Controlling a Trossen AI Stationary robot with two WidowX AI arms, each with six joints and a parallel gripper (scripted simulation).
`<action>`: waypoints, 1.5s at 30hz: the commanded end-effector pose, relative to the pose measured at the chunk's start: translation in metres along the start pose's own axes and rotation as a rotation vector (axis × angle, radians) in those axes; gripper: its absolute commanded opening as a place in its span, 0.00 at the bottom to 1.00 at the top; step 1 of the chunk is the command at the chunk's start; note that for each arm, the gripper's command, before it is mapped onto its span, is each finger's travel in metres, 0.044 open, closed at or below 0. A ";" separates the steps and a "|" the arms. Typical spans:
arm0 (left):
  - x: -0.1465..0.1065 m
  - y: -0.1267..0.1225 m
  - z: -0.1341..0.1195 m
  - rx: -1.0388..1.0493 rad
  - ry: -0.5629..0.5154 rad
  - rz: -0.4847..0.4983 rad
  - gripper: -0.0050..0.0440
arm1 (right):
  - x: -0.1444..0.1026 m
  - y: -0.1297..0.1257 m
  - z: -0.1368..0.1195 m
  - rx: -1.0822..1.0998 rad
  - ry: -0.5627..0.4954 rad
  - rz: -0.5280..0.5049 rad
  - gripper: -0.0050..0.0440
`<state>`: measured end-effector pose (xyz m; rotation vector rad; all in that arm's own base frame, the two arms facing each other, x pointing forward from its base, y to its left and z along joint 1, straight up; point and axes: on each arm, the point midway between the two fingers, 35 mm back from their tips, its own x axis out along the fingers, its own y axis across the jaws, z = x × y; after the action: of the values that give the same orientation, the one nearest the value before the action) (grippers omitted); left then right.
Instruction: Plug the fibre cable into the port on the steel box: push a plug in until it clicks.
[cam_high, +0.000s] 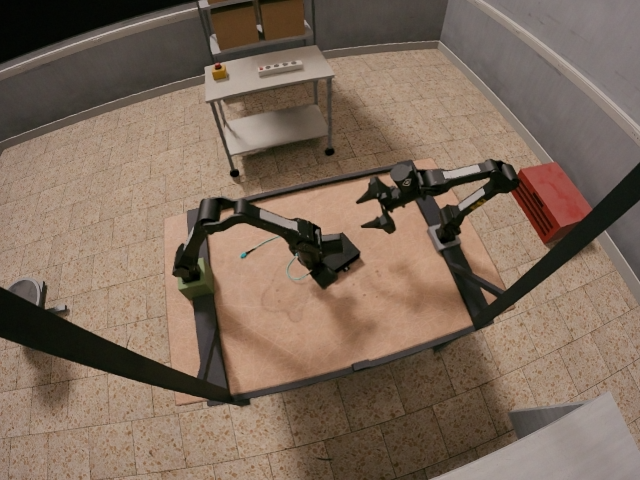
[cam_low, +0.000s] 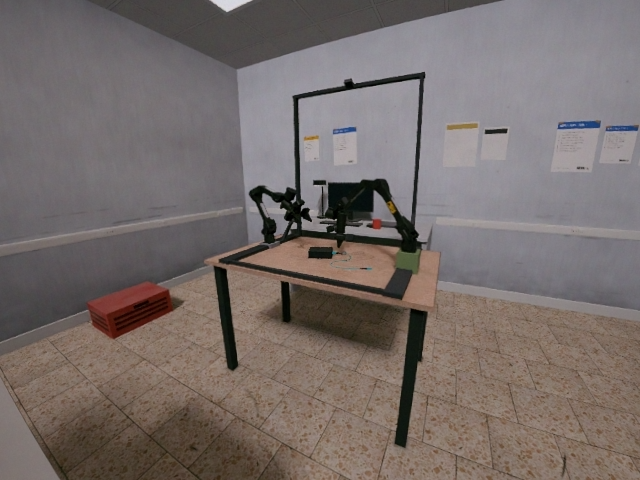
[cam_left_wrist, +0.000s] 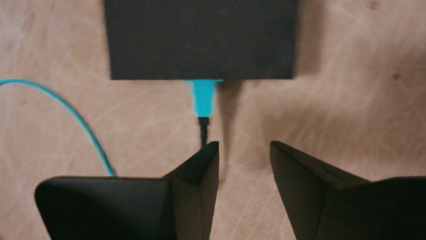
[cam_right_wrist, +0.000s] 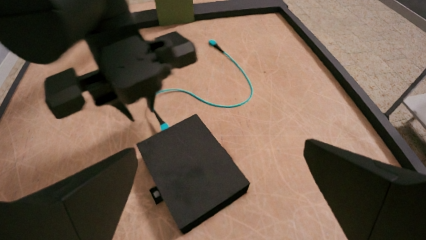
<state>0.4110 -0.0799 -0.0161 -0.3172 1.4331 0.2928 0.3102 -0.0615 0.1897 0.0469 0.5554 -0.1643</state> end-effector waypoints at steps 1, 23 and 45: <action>0.002 -0.013 -0.019 0.088 -0.125 0.021 0.38 | -0.003 0.001 0.007 -0.003 -0.019 0.002 1.00; 0.029 -0.023 -0.044 0.271 -0.510 0.047 0.38 | -0.003 0.001 0.007 -0.003 -0.019 0.002 1.00; 0.039 0.008 -0.082 0.245 -0.822 0.100 0.38 | -0.003 0.001 0.007 -0.003 -0.019 0.002 1.00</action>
<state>0.3424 -0.1093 -0.0651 0.1022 0.7305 0.2528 0.3102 -0.0615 0.1897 0.0469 0.5554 -0.1643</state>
